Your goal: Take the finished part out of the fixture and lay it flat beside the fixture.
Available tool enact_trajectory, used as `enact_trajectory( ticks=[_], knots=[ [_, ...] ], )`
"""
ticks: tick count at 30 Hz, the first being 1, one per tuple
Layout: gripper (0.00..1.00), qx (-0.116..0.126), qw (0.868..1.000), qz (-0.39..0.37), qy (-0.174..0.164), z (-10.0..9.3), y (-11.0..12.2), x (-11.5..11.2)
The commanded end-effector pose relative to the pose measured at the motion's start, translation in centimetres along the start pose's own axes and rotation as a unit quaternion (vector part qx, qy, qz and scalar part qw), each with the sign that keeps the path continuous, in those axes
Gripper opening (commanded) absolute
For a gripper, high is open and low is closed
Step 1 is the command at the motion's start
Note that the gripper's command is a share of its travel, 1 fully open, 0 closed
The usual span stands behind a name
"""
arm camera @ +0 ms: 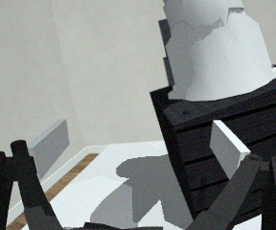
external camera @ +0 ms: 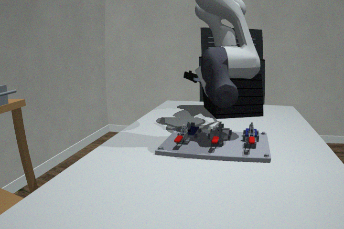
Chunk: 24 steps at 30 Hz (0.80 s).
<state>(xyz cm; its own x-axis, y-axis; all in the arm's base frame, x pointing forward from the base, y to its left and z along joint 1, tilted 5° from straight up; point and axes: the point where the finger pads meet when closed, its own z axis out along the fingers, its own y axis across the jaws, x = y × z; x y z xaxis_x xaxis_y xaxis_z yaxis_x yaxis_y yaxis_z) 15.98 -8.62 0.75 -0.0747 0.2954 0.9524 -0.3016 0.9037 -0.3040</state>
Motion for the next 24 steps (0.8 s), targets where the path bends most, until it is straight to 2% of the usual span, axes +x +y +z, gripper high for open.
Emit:
enact_trajectory(
  ticks=[1, 19, 22, 24],
  knots=[
    [1.0, 0.0, 1.0, 0.0, 0.0, 0.0, 0.0, 0.0],
    [1.0, 0.001, 1.0, -0.001, 0.0, 0.0, 0.0, 0.0],
    [1.0, 0.018, 1.0, -0.018, -0.005, -0.4, 0.0, 0.1],
    [1.0, 0.046, 0.998, -0.045, -0.011, -1.0, 0.0, 0.2]
  ],
)
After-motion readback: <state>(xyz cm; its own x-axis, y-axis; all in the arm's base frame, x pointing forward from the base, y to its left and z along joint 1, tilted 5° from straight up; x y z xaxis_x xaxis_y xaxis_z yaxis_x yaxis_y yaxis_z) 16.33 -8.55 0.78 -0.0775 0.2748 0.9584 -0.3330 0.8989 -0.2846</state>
